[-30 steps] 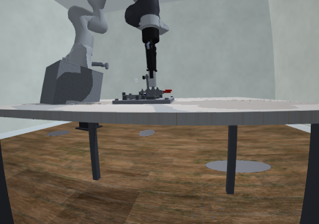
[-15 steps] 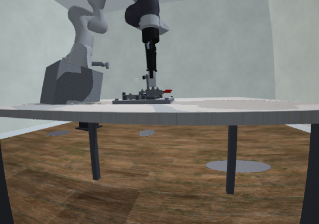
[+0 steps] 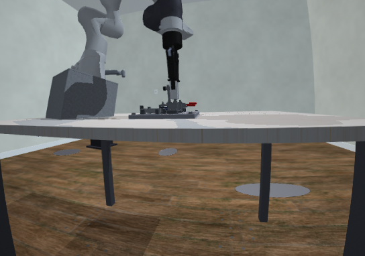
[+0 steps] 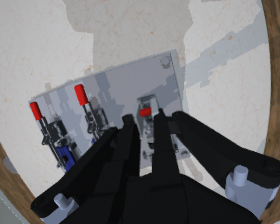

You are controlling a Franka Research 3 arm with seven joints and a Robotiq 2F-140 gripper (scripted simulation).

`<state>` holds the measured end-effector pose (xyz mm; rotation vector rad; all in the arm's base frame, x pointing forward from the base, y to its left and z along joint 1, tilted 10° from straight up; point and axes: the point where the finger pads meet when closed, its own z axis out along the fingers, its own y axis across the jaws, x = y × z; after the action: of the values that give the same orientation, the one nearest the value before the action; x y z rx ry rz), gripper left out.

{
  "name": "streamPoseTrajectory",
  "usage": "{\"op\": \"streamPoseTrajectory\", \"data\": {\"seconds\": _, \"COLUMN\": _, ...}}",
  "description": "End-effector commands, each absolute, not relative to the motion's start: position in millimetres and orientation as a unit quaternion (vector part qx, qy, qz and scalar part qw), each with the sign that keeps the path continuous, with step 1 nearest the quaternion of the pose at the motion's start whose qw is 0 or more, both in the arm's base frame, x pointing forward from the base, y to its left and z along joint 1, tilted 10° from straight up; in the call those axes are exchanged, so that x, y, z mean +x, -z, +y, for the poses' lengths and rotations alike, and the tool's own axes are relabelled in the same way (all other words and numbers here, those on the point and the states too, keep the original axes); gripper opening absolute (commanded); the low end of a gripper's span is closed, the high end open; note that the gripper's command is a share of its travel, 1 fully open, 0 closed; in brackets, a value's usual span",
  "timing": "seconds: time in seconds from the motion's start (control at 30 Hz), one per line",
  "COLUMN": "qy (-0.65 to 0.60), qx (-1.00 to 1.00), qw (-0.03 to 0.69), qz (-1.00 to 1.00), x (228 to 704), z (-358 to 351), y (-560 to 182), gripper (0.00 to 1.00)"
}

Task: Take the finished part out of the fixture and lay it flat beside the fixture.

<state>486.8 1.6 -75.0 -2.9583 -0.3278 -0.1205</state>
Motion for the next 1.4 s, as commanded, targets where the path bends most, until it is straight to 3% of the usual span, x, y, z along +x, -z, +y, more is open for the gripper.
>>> {"op": "streamPoseTrajectory", "data": {"seconds": 0.0, "qy": 0.029, "qx": -0.99, "qw": 0.083, "qz": -0.112, "x": 475.5, "z": -1.7, "y": 77.5, "gripper": 0.0}}
{"op": "streamPoseTrajectory", "data": {"seconds": 0.2, "qy": 0.029, "qx": -0.99, "qw": 0.083, "qz": -0.112, "x": 475.5, "z": -1.7, "y": 77.5, "gripper": 0.0}}
{"op": "streamPoseTrajectory", "data": {"seconds": 0.23, "qy": 0.029, "qx": -0.99, "qw": 0.083, "qz": -0.112, "x": 475.5, "z": -1.7, "y": 77.5, "gripper": 0.28}}
{"op": "streamPoseTrajectory", "data": {"seconds": 1.37, "qy": 0.029, "qx": -0.99, "qw": 0.083, "qz": -0.112, "x": 475.4, "z": -2.5, "y": 73.3, "gripper": 0.28}}
